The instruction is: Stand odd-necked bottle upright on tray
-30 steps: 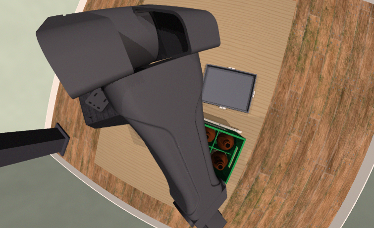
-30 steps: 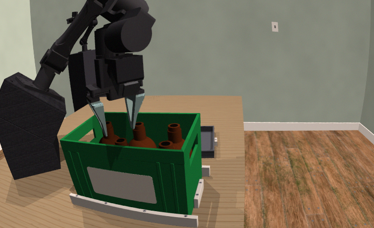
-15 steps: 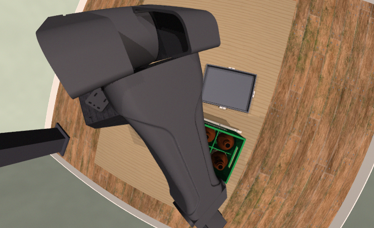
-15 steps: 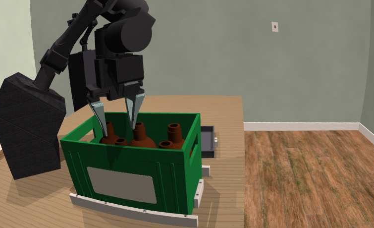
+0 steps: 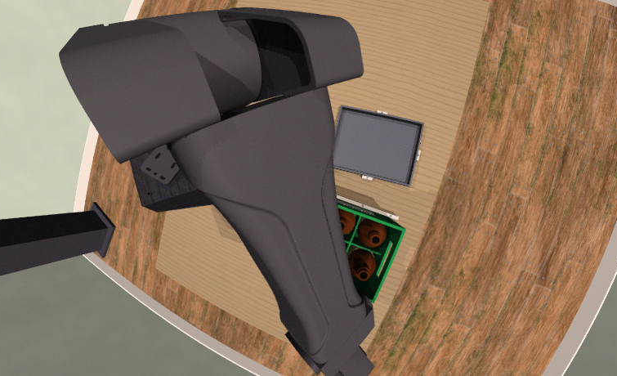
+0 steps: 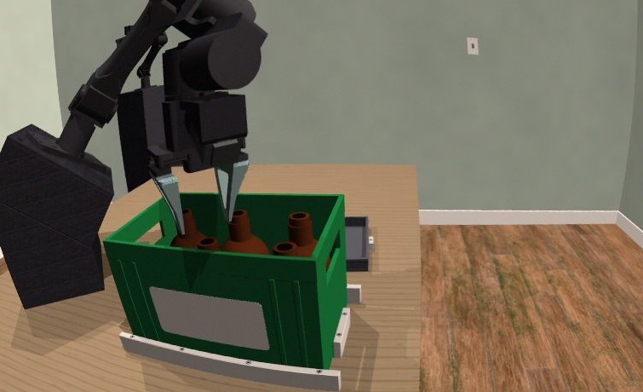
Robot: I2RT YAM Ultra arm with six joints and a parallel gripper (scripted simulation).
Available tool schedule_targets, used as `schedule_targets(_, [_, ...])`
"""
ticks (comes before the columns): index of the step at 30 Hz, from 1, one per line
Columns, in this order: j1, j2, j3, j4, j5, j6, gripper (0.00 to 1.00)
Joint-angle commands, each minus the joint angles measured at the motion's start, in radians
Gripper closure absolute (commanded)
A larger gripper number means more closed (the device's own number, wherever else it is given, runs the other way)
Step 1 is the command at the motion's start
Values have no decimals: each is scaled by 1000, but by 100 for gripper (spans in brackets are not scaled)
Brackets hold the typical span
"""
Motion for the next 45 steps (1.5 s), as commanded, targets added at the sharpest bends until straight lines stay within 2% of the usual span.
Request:
schedule_targets(1, [-19,15,17,2,5,-7,39])
schedule_targets(45, [-21,-2,27,-2,4,-9,39])
